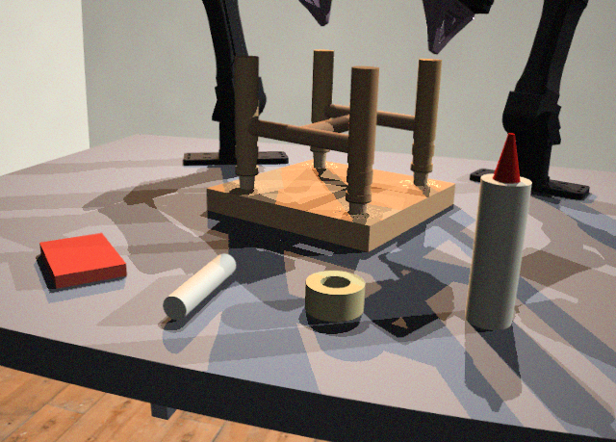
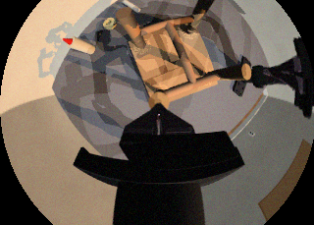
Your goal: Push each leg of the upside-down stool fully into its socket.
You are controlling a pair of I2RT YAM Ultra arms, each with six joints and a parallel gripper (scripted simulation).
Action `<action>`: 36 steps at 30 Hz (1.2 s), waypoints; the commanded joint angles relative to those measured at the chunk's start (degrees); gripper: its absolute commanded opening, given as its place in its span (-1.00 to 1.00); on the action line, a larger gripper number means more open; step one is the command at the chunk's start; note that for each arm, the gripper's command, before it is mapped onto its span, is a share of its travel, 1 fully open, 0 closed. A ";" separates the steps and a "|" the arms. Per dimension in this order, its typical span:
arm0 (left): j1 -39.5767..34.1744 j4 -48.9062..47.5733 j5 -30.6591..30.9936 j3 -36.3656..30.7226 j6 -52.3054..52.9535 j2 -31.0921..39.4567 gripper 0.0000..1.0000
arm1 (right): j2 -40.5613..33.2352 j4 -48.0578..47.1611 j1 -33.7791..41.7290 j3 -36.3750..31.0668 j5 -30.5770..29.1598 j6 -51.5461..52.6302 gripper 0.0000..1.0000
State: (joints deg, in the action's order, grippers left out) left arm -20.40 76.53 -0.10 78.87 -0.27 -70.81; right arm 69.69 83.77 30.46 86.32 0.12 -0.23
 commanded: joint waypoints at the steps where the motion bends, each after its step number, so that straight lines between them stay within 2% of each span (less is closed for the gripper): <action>1: 0.31 -2.67 0.00 -1.09 0.28 1.93 -1.00 | -0.81 0.07 -0.81 -0.03 0.20 -0.50 -1.00; 7: 0.23 -3.13 -0.03 0.02 0.27 2.39 -1.00 | -0.81 0.07 -0.81 -0.03 0.20 -0.50 -1.00; 29: 0.23 -3.22 -0.04 -0.20 0.28 2.50 -1.00 | -4.30 -7.07 -0.47 -10.09 0.16 -0.59 -1.00; 31: 0.23 -3.22 -0.04 -0.20 0.28 2.50 -1.00 | -4.38 -7.10 -0.44 -9.57 0.16 -0.55 -1.00; 32: 0.02 -0.95 0.01 -1.87 0.04 -0.09 -1.00 | -4.74 -7.09 -0.43 -9.56 0.16 -0.55 -1.00; 36: 0.02 -0.40 0.03 -2.50 0.04 -0.22 -1.00 | -4.47 -6.75 -0.44 -9.69 0.17 -0.55 -1.00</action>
State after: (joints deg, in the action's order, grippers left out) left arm -20.40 75.20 -0.10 76.93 -0.27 -70.13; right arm 66.52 77.76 30.35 76.90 0.12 -0.30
